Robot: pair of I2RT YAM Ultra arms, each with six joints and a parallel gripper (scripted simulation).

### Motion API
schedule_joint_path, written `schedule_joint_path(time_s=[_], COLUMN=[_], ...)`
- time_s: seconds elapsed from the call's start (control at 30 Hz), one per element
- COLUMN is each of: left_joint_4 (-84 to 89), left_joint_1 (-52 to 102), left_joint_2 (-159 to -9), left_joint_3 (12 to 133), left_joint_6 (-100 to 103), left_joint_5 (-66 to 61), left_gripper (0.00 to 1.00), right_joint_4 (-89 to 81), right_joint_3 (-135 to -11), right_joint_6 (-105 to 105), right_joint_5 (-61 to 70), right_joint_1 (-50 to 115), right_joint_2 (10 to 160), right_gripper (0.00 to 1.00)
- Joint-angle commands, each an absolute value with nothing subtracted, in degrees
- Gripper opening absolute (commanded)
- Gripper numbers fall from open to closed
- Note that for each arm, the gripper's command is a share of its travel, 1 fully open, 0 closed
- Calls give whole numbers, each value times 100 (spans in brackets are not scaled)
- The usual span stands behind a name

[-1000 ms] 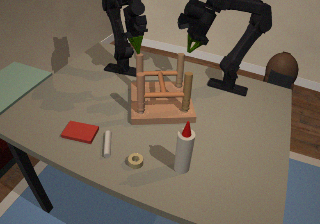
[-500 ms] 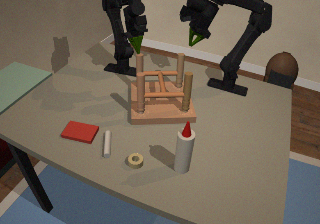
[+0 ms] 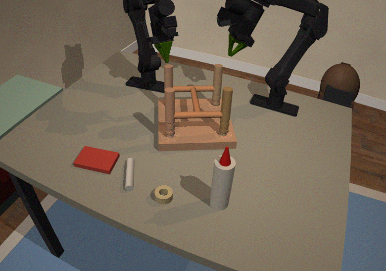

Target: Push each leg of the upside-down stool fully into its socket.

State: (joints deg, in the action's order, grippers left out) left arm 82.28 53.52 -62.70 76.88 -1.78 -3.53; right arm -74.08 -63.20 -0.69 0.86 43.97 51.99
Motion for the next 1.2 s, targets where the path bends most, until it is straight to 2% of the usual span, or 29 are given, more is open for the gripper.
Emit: schedule_joint_path(time_s=[0.0, 0.4, 0.6, 0.7, 1.17], left_joint_4=[8283, 8283, 8283, 8283, 7909], left_joint_1=[5285, 5285, 5285, 5285, 4263], left_joint_2=[-6203, -6203, -6203, -6203, -6998], left_joint_3=[7766, 7766, 7766, 7766, 8379], left_joint_6=[-204, -204, -204, -204, -37], left_joint_5=[-389, -389, -389, -389, -123], left_gripper=[0, 0, 0, 0, 0], right_joint_4=[-7528, -8600, -8358, -8225, -7806], right_joint_3=[-6536, -7729, -7257, -7436, -8585], right_joint_6=[-98, -130, -80, -61, -29], right_joint_5=[70, 136, 93, 78, 12], right_joint_1=[4303, 4381, 4470, 4481, 3988], right_joint_2=[5146, 5538, 5261, 5262, 6865], right_gripper=[0, 0, 0, 0, 0])
